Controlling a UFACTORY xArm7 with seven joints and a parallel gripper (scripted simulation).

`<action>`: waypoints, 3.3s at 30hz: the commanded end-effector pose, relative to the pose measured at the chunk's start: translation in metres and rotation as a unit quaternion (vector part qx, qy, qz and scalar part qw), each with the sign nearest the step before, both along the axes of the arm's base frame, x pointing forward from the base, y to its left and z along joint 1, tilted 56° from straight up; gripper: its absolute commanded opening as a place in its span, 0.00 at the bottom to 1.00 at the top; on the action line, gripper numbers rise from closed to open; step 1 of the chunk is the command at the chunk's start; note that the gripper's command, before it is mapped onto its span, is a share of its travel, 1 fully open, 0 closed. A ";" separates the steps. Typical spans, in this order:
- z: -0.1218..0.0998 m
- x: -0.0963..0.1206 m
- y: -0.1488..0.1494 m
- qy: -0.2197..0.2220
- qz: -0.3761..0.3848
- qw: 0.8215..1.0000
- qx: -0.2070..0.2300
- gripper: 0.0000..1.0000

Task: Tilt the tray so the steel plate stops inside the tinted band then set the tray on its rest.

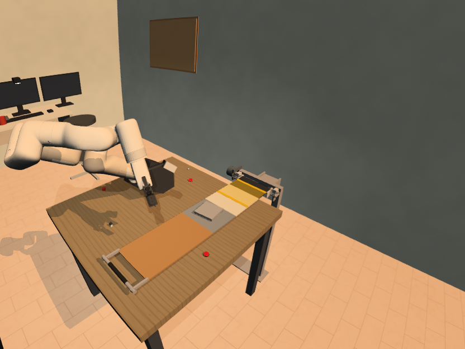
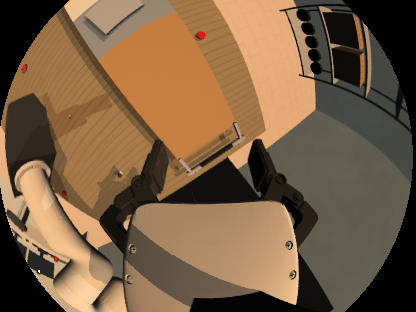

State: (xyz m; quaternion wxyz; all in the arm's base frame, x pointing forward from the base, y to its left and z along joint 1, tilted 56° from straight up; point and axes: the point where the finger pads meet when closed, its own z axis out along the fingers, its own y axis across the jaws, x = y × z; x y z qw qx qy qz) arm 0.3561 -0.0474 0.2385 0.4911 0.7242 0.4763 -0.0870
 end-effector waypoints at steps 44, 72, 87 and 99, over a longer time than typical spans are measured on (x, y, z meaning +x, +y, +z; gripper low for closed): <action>0.094 0.000 -0.139 -0.275 -0.338 0.896 0.089 1.00; 0.121 -0.016 -0.181 -0.351 -0.422 0.830 0.096 1.00; 0.121 -0.016 -0.181 -0.347 -0.420 0.833 0.095 1.00; 0.119 -0.016 -0.184 -0.264 -0.377 0.884 0.081 1.00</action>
